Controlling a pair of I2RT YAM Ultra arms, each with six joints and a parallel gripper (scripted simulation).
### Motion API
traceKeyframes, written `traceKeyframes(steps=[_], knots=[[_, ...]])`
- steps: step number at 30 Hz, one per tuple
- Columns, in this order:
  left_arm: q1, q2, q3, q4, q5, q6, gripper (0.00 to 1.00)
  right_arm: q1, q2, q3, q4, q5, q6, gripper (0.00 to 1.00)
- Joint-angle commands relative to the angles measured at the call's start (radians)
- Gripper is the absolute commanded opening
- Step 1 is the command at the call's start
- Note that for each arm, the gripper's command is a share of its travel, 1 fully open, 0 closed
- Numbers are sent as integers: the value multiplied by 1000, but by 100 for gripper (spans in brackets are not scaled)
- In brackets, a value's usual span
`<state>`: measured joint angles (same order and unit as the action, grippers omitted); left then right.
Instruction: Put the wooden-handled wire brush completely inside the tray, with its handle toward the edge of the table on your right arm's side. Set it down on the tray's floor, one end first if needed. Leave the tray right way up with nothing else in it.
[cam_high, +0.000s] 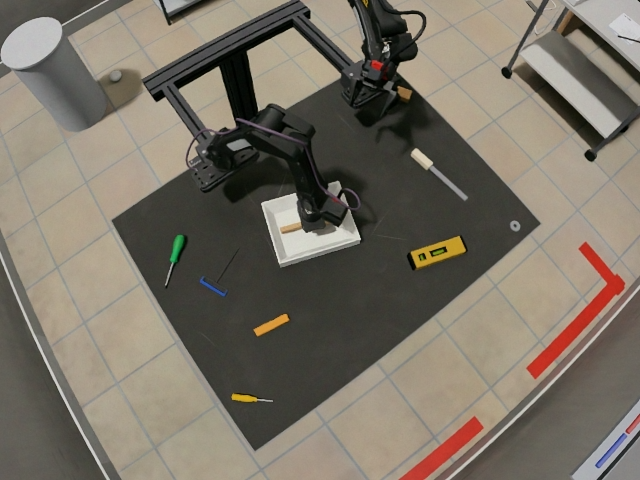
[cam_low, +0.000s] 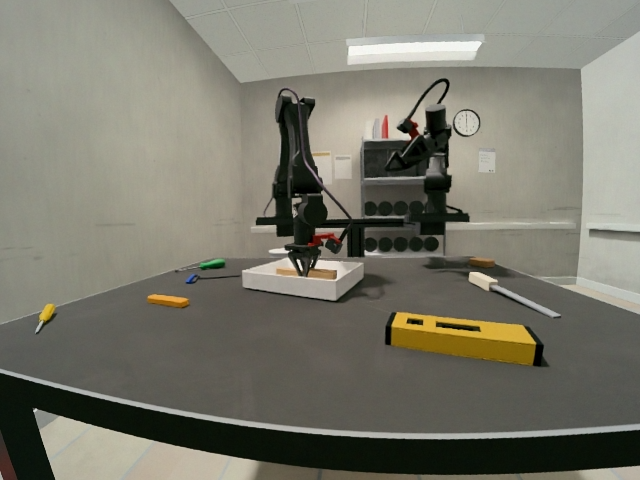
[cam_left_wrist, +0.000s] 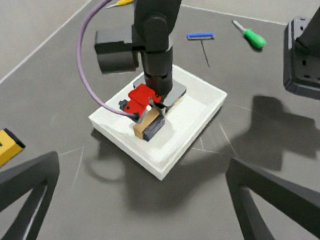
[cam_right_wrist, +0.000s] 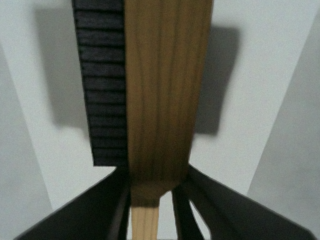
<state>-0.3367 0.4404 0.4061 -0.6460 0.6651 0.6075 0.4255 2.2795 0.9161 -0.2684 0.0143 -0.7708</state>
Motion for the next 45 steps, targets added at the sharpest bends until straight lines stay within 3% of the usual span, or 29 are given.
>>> traceKeyframes(steps=[1, 11, 13, 24, 25, 27, 28, 29, 37, 45], knots=[[-14, -18, -5, 13, 1, -7, 100, -7, 7, 15, 38, -17, -8, 18], [-14, -18, -5, 13, 1, -7, 100, -6, 8, 13, 33, -15, -6, 18], [-14, -18, -5, 13, 1, -7, 100, -6, 8, 13, 32, -15, -6, 38], [-14, -18, -5, 13, 1, -7, 100, 3, -85, -5, -51, -9, -2, 38], [-14, -18, -5, 13, 1, -7, 100, 5, -91, 18, -52, -10, 1, 50], [-14, -18, -5, 13, 1, -7, 100, 5, -91, 18, -52, -10, 1, 50], [-14, -18, -5, 13, 1, -7, 100, 9, -104, 26, -61, -10, 4, 61], [-14, -18, -5, 13, 1, -7, 100, 13, -116, 31, -69, -10, 6, 65], [-14, -18, -5, 13, 1, -7, 100, 2, -289, 42, -265, -9, 3, 65], [-14, -18, -5, 13, 1, -7, 100, -3, -271, 34, -262, -9, -4, 65]])
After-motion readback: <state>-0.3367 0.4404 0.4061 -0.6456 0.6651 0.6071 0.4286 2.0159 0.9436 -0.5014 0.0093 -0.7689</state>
